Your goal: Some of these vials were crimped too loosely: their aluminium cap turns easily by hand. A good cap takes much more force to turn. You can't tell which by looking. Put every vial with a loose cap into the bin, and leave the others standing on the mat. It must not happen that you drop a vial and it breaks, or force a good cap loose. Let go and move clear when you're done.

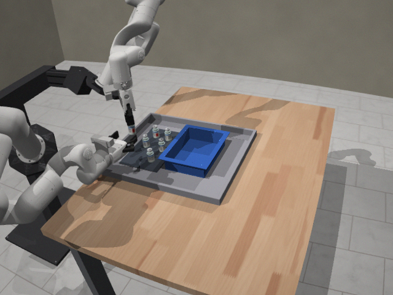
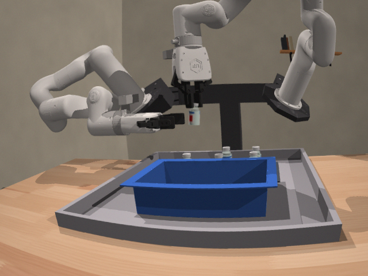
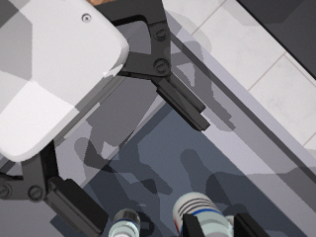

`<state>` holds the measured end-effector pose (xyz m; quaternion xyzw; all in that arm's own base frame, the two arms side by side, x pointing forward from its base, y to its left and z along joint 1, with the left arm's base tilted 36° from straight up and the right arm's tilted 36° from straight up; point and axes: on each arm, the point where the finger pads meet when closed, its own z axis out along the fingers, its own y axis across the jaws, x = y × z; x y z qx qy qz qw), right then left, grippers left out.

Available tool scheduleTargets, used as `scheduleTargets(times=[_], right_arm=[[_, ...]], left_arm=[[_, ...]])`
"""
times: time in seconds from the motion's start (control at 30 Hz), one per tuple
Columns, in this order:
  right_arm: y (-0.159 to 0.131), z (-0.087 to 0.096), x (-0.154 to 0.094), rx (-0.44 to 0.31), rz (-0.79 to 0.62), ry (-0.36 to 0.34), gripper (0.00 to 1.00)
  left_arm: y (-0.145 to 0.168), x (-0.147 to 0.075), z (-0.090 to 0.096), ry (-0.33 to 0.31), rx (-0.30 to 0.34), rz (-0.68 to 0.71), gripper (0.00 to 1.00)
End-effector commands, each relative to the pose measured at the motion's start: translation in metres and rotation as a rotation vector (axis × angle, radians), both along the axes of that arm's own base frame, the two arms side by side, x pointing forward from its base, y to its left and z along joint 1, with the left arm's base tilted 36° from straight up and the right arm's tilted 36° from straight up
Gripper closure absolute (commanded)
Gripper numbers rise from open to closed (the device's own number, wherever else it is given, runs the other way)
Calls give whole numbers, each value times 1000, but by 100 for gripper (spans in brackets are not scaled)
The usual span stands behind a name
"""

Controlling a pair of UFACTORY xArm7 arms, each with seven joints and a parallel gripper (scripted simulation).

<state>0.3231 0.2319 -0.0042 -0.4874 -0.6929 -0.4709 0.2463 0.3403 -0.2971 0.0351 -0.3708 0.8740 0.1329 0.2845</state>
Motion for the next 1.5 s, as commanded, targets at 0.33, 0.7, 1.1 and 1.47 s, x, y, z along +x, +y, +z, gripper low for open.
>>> scheduleTargets(times=[0.33, 0.7, 1.1, 1.47], right_arm=[[-29, 17, -6, 5, 7, -1, 0], [-41, 23, -7, 5, 6, -2, 0], [-53, 29, -9, 4, 6, -1, 0], [-62, 34, -10, 5, 8, -1, 0]], left_arm=[[-3, 0, 1, -1, -4, -3, 77], [-3, -1, 1, -1, -4, -3, 77], [-3, -1, 1, -1, -4, -3, 77], [-3, -1, 1, -1, -4, -3, 77]])
